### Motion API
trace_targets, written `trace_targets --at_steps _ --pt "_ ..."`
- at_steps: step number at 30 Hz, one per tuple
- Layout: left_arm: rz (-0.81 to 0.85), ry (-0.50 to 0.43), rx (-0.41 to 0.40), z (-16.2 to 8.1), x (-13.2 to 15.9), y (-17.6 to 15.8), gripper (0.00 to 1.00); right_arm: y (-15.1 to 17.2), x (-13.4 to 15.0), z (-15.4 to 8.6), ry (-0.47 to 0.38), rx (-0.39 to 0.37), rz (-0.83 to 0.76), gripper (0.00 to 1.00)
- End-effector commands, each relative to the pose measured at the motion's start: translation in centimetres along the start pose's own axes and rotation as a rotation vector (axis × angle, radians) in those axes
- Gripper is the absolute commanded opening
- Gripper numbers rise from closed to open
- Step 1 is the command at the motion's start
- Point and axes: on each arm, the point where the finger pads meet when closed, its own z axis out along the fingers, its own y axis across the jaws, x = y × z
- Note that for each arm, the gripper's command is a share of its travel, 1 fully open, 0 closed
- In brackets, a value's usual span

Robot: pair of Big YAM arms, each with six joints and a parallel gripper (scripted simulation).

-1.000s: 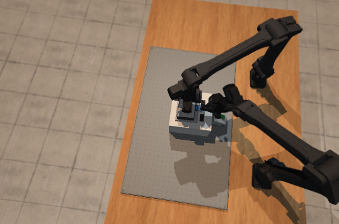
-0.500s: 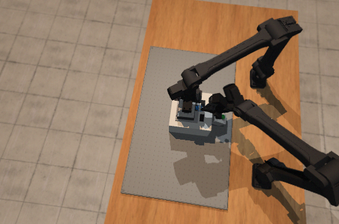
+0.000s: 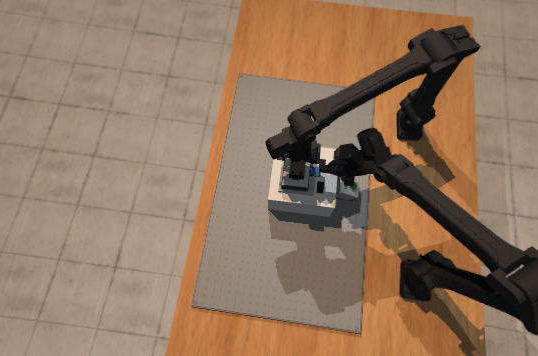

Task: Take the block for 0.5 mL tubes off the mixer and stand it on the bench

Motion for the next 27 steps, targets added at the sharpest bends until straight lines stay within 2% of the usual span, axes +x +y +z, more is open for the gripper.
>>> trace_targets --at_steps 1,10,13,22,27 --pt "-0.059 -0.040 0.022 -1.3 -4.0 -1.2 0.00 -1.8 -0.1 -1.7 -0.019 0.044 0.032 0.00" --pt "-0.065 -0.040 0.013 -1.6 -4.3 -0.4 0.00 -1.8 -0.1 -1.7 -0.019 0.045 0.033 0.00" --pt "-0.056 -0.031 0.005 -1.1 -3.3 -0.2 0.00 -1.8 -0.1 -1.7 -0.019 0.045 0.033 0.00" --pt "-0.018 -0.009 0.012 -2.6 0.0 0.7 0.00 -1.9 -0.2 -1.7 -0.019 0.047 0.034 0.00" --pt "-0.016 -0.004 0.000 -2.1 0.3 1.3 0.00 -1.9 -0.2 -1.7 -0.019 0.047 0.035 0.00"
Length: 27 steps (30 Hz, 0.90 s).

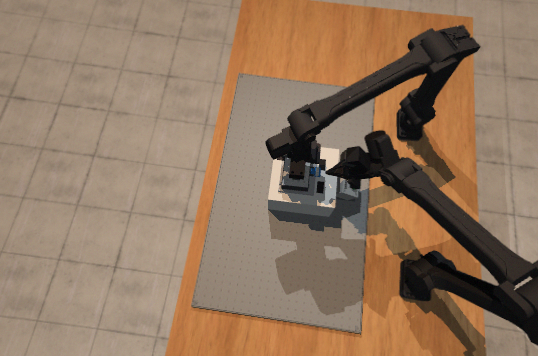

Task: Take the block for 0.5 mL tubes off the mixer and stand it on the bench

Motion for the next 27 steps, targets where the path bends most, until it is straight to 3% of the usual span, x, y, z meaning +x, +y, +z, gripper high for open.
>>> trace_targets --at_steps 1,27 --pt "-0.005 0.007 -0.008 -0.2 0.6 0.4 0.00 -1.9 -0.2 -1.7 -0.019 0.047 0.035 0.00" --pt "-0.012 0.003 -0.001 -3.7 1.9 2.1 0.00 -2.1 -0.2 -1.7 -0.020 0.051 0.037 0.00"
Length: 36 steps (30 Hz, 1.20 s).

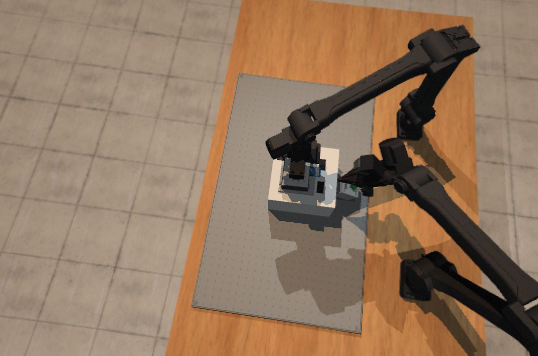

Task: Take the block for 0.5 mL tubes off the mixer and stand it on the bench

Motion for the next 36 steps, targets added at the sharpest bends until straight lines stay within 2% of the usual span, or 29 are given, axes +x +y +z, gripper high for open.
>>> trace_targets --at_steps 1,18,27,36 --pt "-0.009 0.008 -0.003 -0.5 0.4 0.1 0.00 -2.1 -0.2 -1.7 -0.020 0.050 0.037 0.00" --pt "0.003 0.017 -0.007 -2.4 1.9 1.3 0.00 -2.2 -0.2 -1.7 -0.020 0.052 0.039 0.00" --pt "-0.026 -0.009 0.014 -4.2 0.6 1.4 0.00 -2.3 -0.2 -1.7 -0.020 0.052 0.040 0.00" --pt "-0.005 0.009 -0.006 -4.8 2.5 2.6 0.00 -2.3 -0.2 -1.7 -0.021 0.053 0.041 0.00"
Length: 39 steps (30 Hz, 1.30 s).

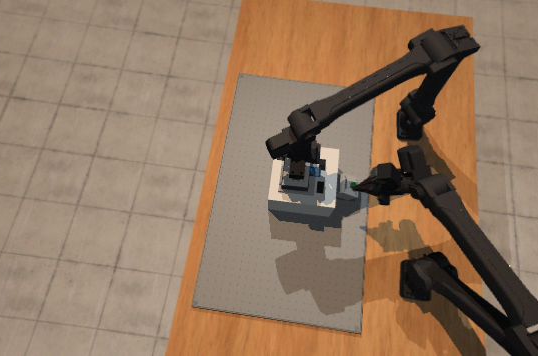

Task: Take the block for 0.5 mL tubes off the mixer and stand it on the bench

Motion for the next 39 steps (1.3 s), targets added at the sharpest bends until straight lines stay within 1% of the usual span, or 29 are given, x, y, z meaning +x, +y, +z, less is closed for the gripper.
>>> trace_targets --at_steps 1,3,9,15,17,19,21,24,28,34,37,39 --pt "-0.017 0.000 0.006 -0.7 0.3 0.3 0.00 -2.3 -0.2 -1.7 -0.021 0.053 0.040 0.00" --pt "-0.025 -0.007 0.010 -0.9 -0.2 0.2 0.00 -2.3 -0.2 -1.7 -0.021 0.053 0.040 0.00" --pt "-0.042 -0.021 0.027 -2.5 -0.9 0.1 0.00 -2.4 -0.2 -1.7 -0.022 0.053 0.041 0.00" --pt "-0.057 -0.026 0.025 -5.4 -4.5 0.2 0.00 -2.4 -0.2 -1.7 -0.022 0.054 0.042 0.00" --pt "-0.054 -0.020 0.030 -6.2 -5.1 0.1 0.00 -2.4 -0.2 -1.7 -0.022 0.054 0.042 0.00" --pt "-0.054 -0.020 0.030 -6.2 -5.1 0.1 0.00 -2.4 -0.2 -1.7 -0.022 0.054 0.042 0.00" --pt "-0.048 0.040 0.022 -5.2 -4.4 2.0 0.00 -2.4 -0.2 -1.7 -0.023 0.054 0.042 0.00" --pt "-0.030 0.108 0.013 -4.9 -4.3 4.3 0.00 -2.4 -0.2 -1.7 -0.023 0.054 0.042 0.00" --pt "-0.017 0.181 0.045 -5.2 -4.9 5.6 0.00 -2.4 -0.3 -1.7 -0.023 0.054 0.043 0.00" --pt "0.001 0.314 0.057 -4.8 -5.4 8.1 0.00 -2.5 -0.3 -1.7 -0.024 0.054 0.043 0.00" --pt "-0.001 0.325 0.062 -4.7 -5.3 8.2 0.00 -2.5 -0.3 -1.7 -0.024 0.054 0.044 0.00" --pt "-0.008 0.369 0.057 -4.5 -5.5 9.6 0.00 -2.5 -0.3 -1.7 -0.024 0.054 0.044 0.00"
